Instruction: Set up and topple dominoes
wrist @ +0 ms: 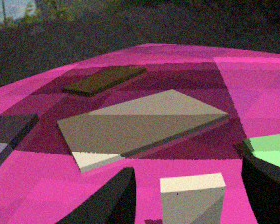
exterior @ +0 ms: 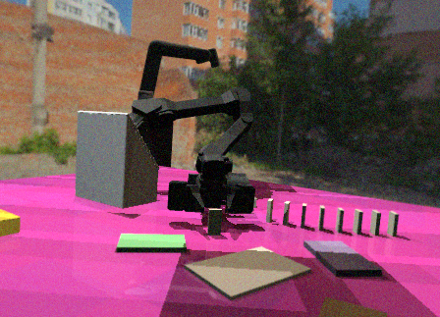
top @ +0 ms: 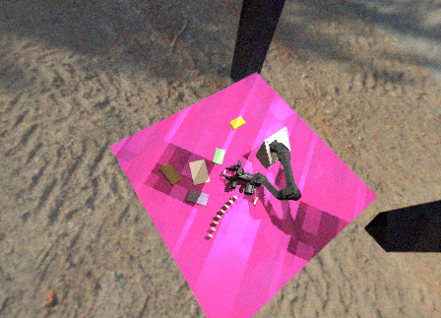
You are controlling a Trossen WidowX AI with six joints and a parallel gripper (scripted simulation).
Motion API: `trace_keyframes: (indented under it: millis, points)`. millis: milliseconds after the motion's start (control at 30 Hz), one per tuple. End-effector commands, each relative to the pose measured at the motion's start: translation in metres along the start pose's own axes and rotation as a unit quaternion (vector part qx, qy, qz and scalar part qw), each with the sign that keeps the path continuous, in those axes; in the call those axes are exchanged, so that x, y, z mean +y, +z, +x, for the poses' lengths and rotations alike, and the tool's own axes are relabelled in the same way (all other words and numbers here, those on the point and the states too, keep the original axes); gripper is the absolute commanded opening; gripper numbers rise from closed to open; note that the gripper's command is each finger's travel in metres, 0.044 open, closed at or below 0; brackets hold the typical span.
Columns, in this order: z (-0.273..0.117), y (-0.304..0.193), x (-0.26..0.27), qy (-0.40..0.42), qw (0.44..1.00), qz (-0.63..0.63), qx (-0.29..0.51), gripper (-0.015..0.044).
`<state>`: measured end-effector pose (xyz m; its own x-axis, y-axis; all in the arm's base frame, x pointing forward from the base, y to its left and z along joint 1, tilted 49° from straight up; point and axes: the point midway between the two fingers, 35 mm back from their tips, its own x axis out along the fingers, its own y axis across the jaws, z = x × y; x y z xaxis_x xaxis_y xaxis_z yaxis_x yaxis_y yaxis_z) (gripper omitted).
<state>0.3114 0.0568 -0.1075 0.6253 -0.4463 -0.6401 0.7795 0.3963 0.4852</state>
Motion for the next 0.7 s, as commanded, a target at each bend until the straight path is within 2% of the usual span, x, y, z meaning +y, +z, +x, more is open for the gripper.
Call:
trace_keyframes:
  millis: [0,133,233,400,667]
  points:
    - [0.001,0.0,0.0,-0.001,1.0,0.001,-0.002,0.0343]
    - [0.001,0.0,0.0,-0.001,1.0,0.001,-0.002,0.044]
    - [0.001,0.002,0.0,-0.001,1.0,0.001,-0.002,0.044]
    - [-0.004,0.048,0.0,0.0,1.0,0.0,0.0,0.044]
    - [0.003,0.051,-0.003,-0.016,1.0,-0.013,0.015,0.044]
